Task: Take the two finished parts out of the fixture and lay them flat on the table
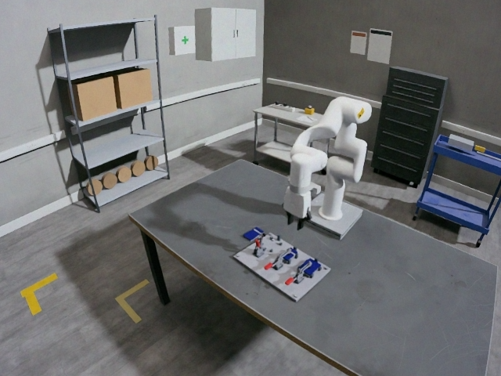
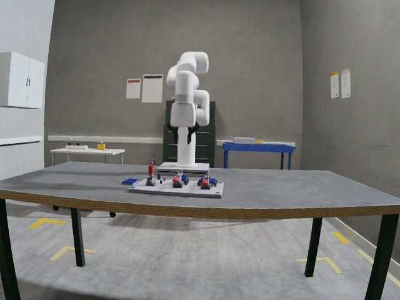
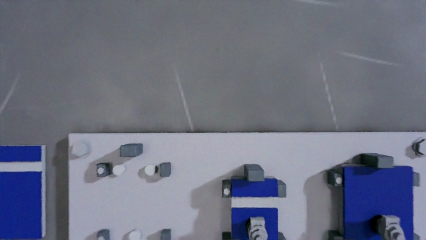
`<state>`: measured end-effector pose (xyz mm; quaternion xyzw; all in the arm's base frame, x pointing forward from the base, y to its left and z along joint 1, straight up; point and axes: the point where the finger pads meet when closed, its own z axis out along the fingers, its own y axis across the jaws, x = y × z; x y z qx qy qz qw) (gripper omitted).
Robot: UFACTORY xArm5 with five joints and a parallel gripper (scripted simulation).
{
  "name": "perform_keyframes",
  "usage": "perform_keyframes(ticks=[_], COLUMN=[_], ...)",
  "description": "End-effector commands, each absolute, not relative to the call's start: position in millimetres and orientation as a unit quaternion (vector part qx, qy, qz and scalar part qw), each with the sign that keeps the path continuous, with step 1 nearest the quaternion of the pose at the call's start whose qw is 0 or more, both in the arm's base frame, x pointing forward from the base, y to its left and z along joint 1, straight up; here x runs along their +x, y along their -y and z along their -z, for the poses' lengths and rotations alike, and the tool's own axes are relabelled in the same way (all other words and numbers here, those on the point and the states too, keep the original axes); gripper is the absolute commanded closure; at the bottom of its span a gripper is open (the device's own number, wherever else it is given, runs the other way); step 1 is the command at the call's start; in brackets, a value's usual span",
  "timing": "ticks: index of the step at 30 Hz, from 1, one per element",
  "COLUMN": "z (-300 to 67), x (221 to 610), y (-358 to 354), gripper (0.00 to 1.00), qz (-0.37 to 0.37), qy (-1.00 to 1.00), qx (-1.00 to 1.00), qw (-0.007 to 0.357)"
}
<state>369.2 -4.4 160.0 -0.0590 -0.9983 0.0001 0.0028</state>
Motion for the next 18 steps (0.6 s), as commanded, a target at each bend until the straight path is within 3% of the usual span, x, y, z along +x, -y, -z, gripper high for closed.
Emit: perform_keyframes(ticks=[1,18], z=[-142,-118], x=[370,372], y=[5,5], gripper=[0.52,0.52], qz=[0.0,0.0], qy=[0.998,0.998], qx=[-0.059,-0.059], qw=[0.001,0.001])
